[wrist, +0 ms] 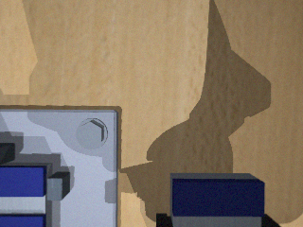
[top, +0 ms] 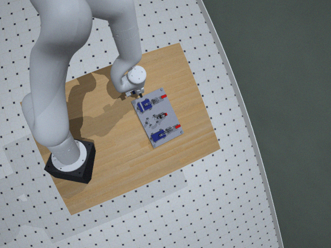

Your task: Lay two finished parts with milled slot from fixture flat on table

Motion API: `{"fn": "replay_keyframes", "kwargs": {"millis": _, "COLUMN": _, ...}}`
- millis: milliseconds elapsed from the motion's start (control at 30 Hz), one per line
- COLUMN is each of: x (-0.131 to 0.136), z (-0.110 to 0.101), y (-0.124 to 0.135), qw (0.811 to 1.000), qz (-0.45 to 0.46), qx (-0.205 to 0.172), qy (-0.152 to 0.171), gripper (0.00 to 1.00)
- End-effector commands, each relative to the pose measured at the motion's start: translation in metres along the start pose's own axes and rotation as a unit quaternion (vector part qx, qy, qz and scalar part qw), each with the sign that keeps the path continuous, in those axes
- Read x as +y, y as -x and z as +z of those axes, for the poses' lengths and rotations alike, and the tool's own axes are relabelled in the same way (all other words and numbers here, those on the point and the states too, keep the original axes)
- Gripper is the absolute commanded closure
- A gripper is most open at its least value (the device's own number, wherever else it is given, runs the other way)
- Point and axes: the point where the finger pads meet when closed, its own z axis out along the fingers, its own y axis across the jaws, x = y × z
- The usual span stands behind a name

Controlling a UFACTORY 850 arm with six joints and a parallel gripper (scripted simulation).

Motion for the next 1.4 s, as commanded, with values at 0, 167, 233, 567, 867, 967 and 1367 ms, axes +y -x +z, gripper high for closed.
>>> {"fn": "replay_keyframes", "kwargs": {"millis": 0, "x": 0.000, "z": 0.015, "y": 0.001, "qw": 1.000, "qz": 0.000, "qx": -0.002, "qy": 0.001, "gripper": 1.00}}
{"fn": "replay_keyframes", "kwargs": {"millis": 167, "x": 0.000, "z": 0.022, "y": 0.001, "qw": 1.000, "qz": 0.000, "qx": -0.002, "qy": 0.001, "gripper": 1.00}}
{"fn": "replay_keyframes", "kwargs": {"millis": 233, "x": 0.000, "z": 0.024, "y": 0.001, "qw": 1.000, "qz": 0.000, "qx": -0.002, "qy": 0.001, "gripper": 1.00}}
{"fn": "replay_keyframes", "kwargs": {"millis": 567, "x": 0.000, "z": 0.030, "y": 0.001, "qw": 1.000, "qz": 0.000, "qx": -0.002, "qy": 0.001, "gripper": 1.00}}
{"fn": "replay_keyframes", "kwargs": {"millis": 867, "x": 0.000, "z": 0.031, "y": 0.001, "qw": 1.000, "qz": 0.000, "qx": -0.003, "qy": 0.001, "gripper": 1.00}}
{"fn": "replay_keyframes", "kwargs": {"millis": 967, "x": 0.000, "z": 0.031, "y": 0.001, "qw": 1.000, "qz": 0.000, "qx": -0.003, "qy": 0.001, "gripper": 1.00}}
{"fn": "replay_keyframes", "kwargs": {"millis": 1367, "x": 0.000, "z": 0.031, "y": 0.001, "qw": 1.000, "qz": 0.000, "qx": -0.003, "qy": 0.001, "gripper": 1.00}}
